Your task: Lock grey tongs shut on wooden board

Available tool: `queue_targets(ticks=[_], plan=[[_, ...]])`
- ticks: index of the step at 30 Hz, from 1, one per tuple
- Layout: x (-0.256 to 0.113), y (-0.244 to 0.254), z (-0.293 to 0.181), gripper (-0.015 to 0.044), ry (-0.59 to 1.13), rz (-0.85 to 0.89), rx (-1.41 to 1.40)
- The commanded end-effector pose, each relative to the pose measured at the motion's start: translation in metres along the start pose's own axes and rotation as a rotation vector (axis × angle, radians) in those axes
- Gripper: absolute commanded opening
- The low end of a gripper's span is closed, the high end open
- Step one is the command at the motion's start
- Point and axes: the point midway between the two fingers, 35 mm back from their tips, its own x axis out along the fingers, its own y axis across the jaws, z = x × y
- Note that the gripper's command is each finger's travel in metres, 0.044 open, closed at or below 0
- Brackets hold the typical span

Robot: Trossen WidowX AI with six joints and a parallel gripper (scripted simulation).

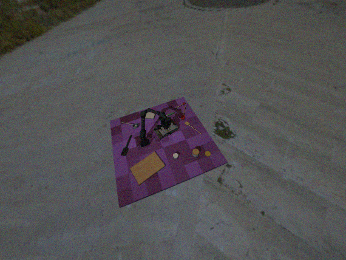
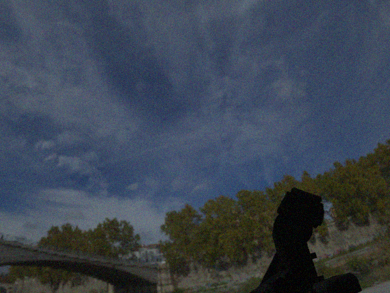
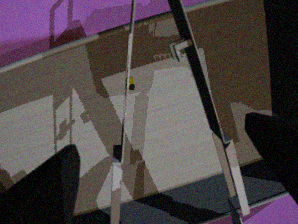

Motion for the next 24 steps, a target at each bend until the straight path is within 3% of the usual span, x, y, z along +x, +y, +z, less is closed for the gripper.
queue_targets(ticks=[1,24], plan=[[0.008,-0.001,0.000,0.0440,0.006,-0.001,0.006],[0.046,-0.003,-0.002,0.0440,0.009,0.000,0.006]])
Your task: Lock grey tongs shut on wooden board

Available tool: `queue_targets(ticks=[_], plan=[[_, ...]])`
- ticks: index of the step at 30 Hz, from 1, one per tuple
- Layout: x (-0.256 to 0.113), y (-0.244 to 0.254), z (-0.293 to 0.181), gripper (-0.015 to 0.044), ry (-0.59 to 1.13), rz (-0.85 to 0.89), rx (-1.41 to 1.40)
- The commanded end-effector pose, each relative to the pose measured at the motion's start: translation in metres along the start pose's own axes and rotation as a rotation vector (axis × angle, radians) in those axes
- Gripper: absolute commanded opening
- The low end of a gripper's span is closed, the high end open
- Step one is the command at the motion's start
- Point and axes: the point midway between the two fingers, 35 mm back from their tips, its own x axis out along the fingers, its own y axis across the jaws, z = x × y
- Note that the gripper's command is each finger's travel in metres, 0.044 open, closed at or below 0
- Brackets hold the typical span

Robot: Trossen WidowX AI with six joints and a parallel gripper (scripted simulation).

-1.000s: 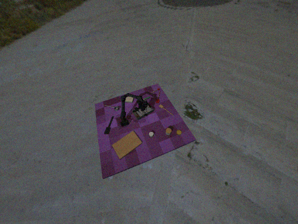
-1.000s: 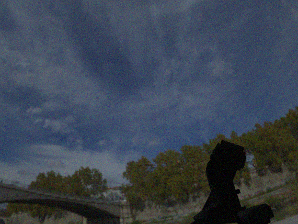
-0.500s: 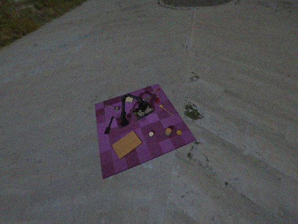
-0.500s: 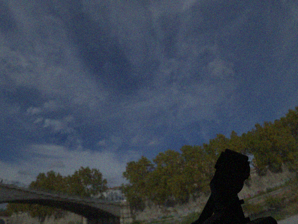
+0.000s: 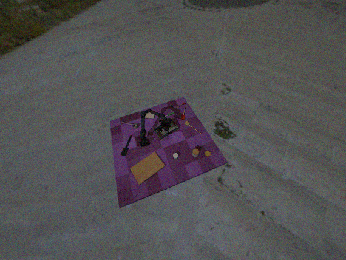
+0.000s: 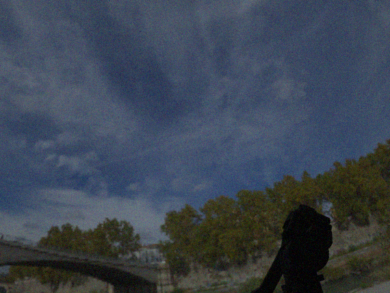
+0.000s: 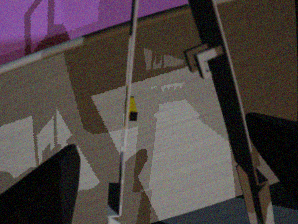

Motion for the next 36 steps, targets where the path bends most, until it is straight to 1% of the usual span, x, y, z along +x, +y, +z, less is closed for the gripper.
queue_targets(ticks=[1,16,19,36], plan=[[0.008,-0.002,-0.001,0.0440,0.007,-0.002,0.006],[0.028,-0.006,-0.003,0.0440,0.012,-0.002,0.006],[0.024,-0.004,-0.002,0.0361,0.005,-0.001,-0.001],[0.024,-0.004,-0.002,0.0248,0.005,-0.001,-0.001]])
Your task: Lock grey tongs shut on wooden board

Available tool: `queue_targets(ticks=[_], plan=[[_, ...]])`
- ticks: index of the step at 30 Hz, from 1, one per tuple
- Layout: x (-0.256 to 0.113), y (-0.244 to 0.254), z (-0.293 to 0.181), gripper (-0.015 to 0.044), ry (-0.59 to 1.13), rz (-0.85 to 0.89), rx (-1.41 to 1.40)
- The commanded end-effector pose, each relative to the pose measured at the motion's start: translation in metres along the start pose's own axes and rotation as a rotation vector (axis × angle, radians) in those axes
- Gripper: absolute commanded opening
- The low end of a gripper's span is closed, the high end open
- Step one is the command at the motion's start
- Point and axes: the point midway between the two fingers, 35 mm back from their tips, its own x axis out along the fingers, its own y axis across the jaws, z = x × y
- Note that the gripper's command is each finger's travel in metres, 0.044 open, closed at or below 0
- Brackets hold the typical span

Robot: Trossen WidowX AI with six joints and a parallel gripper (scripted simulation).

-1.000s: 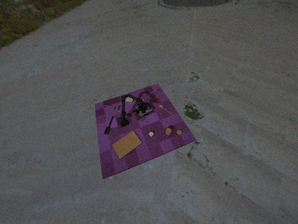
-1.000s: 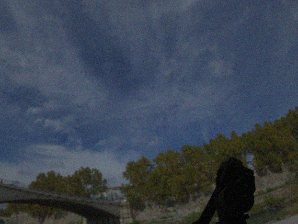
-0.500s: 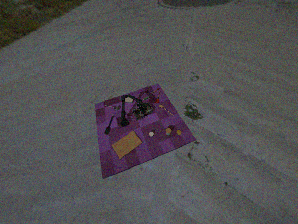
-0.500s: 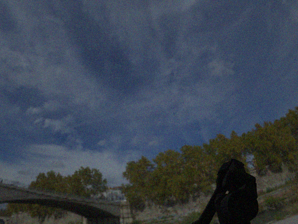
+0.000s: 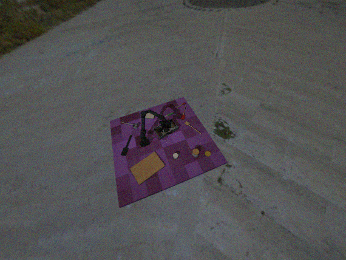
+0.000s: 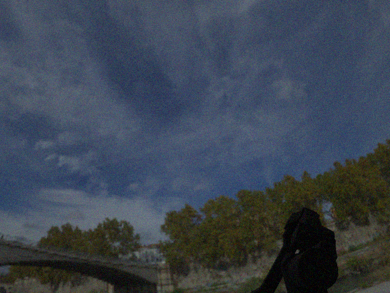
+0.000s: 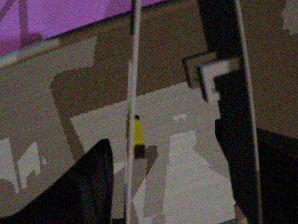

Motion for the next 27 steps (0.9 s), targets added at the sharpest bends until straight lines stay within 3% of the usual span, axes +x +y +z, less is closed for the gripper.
queue_targets(ticks=[1,27], plan=[[-0.0003,0.0005,-0.0001,0.0241,-0.001,0.001,-0.002],[-0.0003,0.0005,-0.0001,0.0068,-0.001,0.001,-0.002]])
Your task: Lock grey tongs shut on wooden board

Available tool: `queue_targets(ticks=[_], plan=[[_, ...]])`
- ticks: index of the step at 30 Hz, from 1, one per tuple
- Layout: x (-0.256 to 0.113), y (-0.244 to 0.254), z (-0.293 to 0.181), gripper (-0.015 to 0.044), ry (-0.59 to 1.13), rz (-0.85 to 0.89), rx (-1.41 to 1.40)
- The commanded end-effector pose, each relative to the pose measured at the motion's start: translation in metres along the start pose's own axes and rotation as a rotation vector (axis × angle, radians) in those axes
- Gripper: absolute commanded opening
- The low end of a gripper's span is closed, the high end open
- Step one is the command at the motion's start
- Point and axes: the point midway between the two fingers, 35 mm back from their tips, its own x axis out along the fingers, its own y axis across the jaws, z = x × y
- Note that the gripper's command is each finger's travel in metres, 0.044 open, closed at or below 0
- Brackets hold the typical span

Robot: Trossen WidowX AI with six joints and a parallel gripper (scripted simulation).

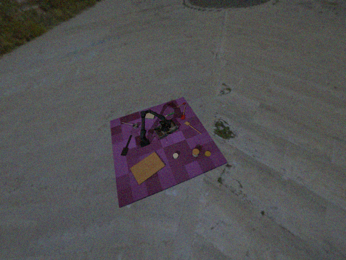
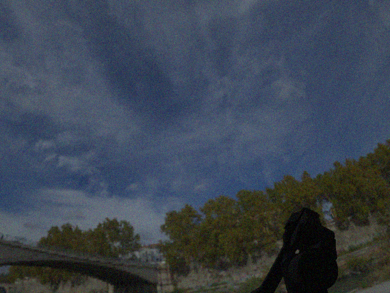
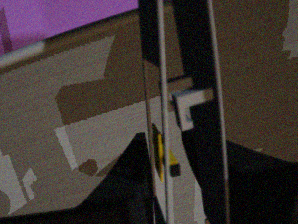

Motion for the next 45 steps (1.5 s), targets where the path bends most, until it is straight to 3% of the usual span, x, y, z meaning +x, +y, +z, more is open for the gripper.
queue_targets(ticks=[1,8,15,22,31,45], plan=[[0.000,0.001,0.000,0.0061,-0.001,0.001,-0.003],[0.000,0.001,0.000,0.0015,-0.001,0.001,-0.003],[0.000,0.001,0.000,-0.0150,-0.001,0.001,-0.003],[-0.014,0.003,0.001,-0.0150,-0.003,0.004,0.011],[-0.126,0.000,0.002,-0.0150,0.007,0.022,0.119],[-0.125,-0.002,0.002,-0.0150,0.014,0.017,0.125]])
